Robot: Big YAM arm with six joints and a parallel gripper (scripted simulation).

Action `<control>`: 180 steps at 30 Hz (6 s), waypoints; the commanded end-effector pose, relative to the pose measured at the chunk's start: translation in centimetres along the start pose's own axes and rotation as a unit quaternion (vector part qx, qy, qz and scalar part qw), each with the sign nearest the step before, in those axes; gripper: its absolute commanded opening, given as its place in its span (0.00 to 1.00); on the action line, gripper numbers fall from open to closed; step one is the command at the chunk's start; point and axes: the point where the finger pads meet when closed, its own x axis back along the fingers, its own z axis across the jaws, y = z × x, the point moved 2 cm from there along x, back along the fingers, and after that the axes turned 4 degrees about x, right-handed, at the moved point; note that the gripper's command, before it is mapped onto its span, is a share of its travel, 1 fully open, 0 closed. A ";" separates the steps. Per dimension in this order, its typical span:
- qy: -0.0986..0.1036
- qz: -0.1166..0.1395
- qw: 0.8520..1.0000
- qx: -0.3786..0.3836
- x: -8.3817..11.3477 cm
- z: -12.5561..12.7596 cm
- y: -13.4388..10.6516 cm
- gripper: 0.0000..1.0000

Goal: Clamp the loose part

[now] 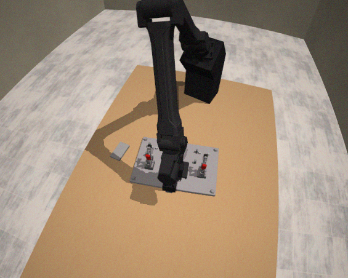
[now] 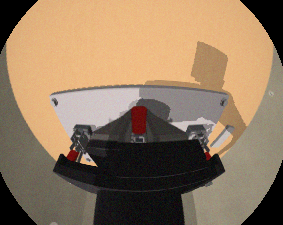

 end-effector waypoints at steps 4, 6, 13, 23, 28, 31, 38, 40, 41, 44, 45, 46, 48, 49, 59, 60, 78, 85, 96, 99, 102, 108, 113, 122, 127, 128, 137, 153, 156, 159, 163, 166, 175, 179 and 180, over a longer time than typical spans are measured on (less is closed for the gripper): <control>0.002 -0.006 1.000 -0.002 2.0 0.2 0.2 0.00; 0.002 -0.006 1.000 -0.002 2.0 0.2 0.2 0.00; 0.002 -0.006 1.000 -0.001 2.7 0.5 -0.2 0.00; 0.001 -0.005 1.000 -0.002 3.3 0.4 -1.0 0.00; 0.000 -0.005 1.000 -0.003 3.6 0.3 -1.5 0.00; 0.000 -0.005 1.000 -0.004 3.7 0.2 -1.9 0.00; -0.002 -0.005 1.000 -0.006 3.9 0.0 -2.6 0.00; -0.002 -0.005 1.000 -0.006 3.9 0.0 -2.6 0.00; -0.002 -0.005 1.000 -0.006 4.0 0.0 -2.7 0.00; -0.002 -0.005 1.000 -0.006 4.0 -0.1 -3.0 0.00; -0.003 -0.006 1.000 -0.006 4.0 -0.1 -3.1 0.00; -0.003 -0.007 1.000 -0.006 4.0 -0.1 -3.1 0.00; -0.003 -0.006 1.000 -0.006 4.0 -0.2 -3.3 0.00; -0.003 -0.006 1.000 -0.006 4.0 -0.2 -3.4 0.00; -0.005 -0.008 1.000 -0.007 4.0 -0.4 -3.9 0.00; -0.005 -0.008 1.000 -0.007 4.0 -0.4 -3.9 0.00; -0.005 -0.006 1.000 -0.006 4.0 -0.5 -4.4 0.00; -0.005 -0.006 1.000 -0.006 4.0 -0.5 -4.4 0.00; -0.005 -0.006 1.000 -0.006 4.0 -0.5 -4.4 0.00; -0.005 -0.006 1.000 -0.006 4.0 -0.5 -4.4 0.00; -0.005 -0.006 1.000 -0.006 4.0 -0.5 -4.4 0.00; -0.005 -0.006 1.000 -0.006 4.0 -0.5 -4.4 0.00; -0.005 -0.007 1.000 -0.007 4.0 -0.5 -4.4 0.00; -0.005 -0.007 1.000 -0.005 4.0 -0.5 -5.1 0.00; -0.005 -0.005 1.000 -0.003 4.0 -0.5 -5.5 0.00; -0.005 -0.006 1.000 -0.003 4.0 -0.5 -5.5 0.00; -0.005 -0.001 1.000 -0.002 4.0 -0.4 -5.9 0.00; -0.005 -0.001 1.000 -0.002 4.0 -0.4 -5.9 0.00; -0.005 -0.001 1.000 -0.002 4.0 -0.4 -5.9 0.00; -0.005 -0.001 1.000 -0.002 4.0 -0.4 -5.9 0.00; -0.005 -0.001 1.000 -0.002 4.0 -0.4 -5.9 0.00; -0.004 -0.002 1.000 -0.001 4.0 -0.3 -5.9 0.45; -0.002 -0.001 1.000 0.002 3.9 0.1 -5.8 0.45; -0.002 -0.001 1.000 0.002 3.9 0.1 -5.8 0.45; -0.002 -0.001 1.000 0.002 3.9 0.1 -5.8 0.45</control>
